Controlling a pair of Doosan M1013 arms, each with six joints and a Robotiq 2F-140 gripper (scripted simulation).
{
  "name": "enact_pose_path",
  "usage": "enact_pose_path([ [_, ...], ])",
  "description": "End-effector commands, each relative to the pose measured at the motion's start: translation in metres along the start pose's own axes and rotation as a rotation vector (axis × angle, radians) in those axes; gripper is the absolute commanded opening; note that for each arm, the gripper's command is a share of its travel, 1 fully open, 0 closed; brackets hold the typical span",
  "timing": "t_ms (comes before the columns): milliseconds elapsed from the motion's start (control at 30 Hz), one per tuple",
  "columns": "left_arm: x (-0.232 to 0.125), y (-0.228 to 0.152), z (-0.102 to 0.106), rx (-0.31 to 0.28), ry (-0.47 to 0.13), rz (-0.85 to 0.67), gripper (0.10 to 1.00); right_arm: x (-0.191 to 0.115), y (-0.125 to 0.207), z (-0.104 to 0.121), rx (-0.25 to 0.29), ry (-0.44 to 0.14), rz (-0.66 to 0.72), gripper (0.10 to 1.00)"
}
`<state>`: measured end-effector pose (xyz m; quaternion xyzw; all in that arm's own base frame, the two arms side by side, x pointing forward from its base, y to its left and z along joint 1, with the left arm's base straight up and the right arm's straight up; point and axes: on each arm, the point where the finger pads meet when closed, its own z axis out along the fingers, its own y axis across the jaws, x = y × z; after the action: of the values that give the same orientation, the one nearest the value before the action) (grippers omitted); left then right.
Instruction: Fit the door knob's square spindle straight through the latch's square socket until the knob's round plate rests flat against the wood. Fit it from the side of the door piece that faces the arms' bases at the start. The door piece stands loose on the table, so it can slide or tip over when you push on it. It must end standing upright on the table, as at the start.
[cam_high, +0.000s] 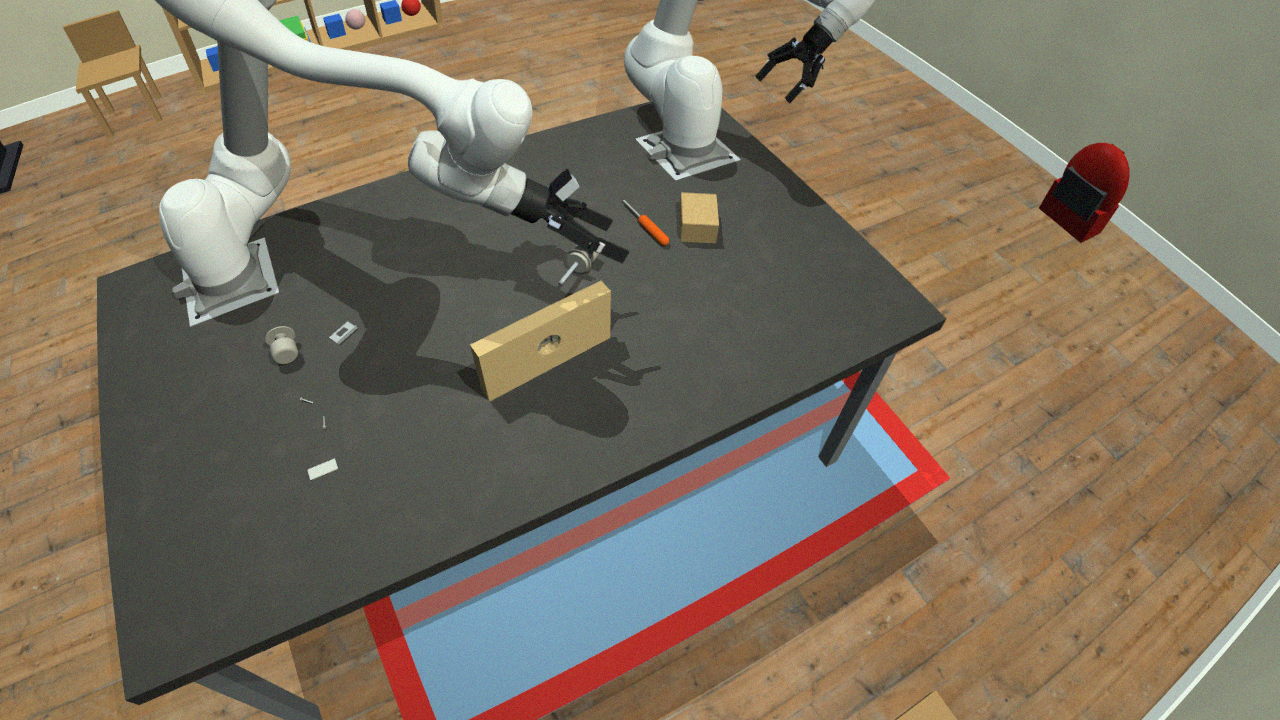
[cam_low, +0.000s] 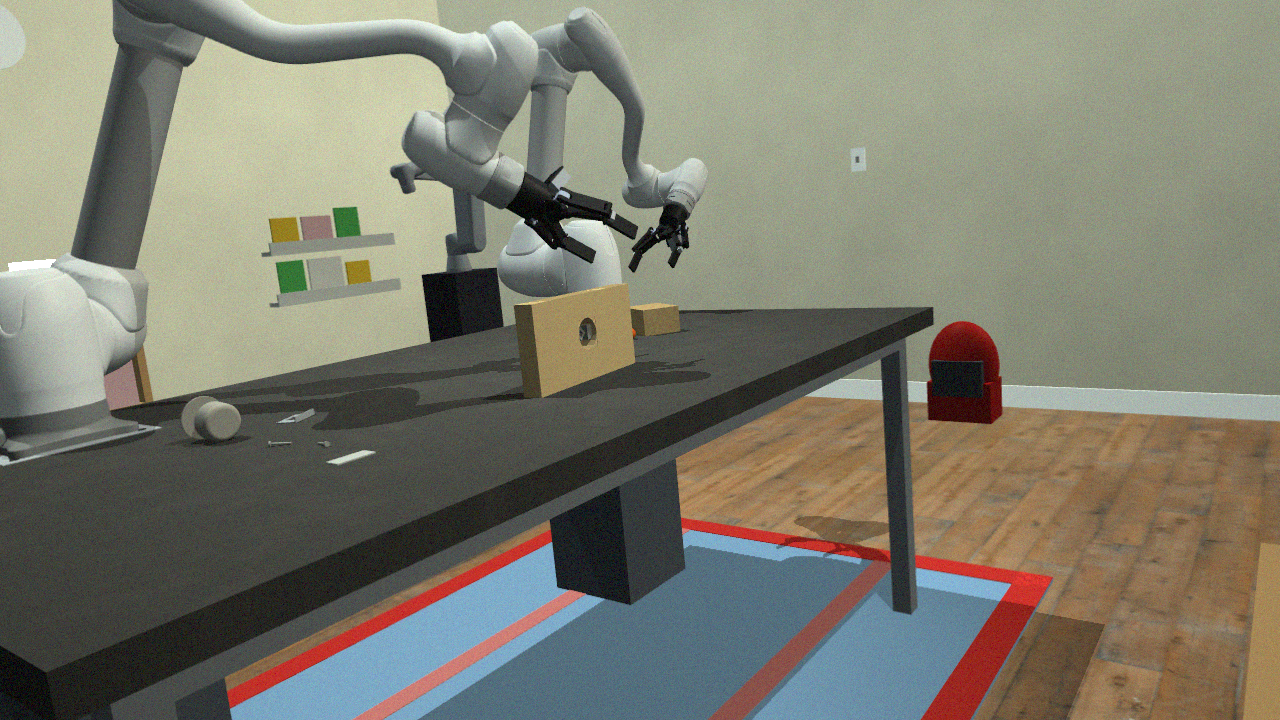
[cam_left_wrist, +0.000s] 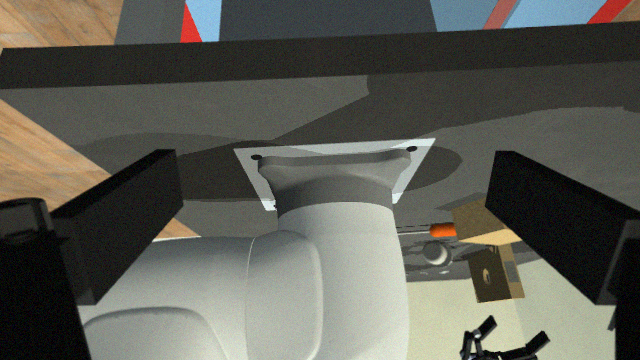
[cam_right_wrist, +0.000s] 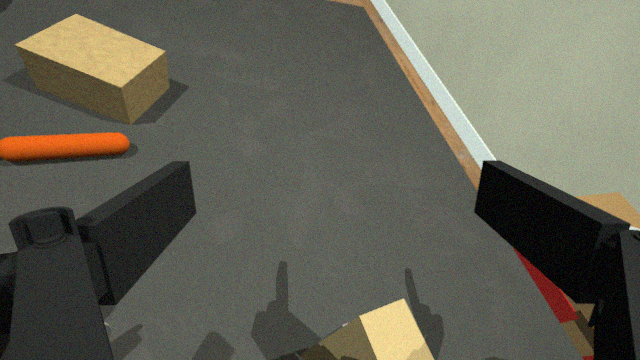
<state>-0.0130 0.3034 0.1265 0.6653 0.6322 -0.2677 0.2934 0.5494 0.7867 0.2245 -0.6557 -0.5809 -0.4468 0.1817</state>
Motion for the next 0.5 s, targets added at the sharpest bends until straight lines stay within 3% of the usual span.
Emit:
enact_pose_path([
  [0,0.004,-0.005,-0.003,0.007,0.009,-0.029,1.000,0.001,0.000,0.000,-0.001,0.001,0.000,1.000],
  [467,0.014,-0.017,-0.009,0.022,0.029,-0.095,1.000,0.001,0.000,0.000,-0.001,0.001,0.000,1.000],
])
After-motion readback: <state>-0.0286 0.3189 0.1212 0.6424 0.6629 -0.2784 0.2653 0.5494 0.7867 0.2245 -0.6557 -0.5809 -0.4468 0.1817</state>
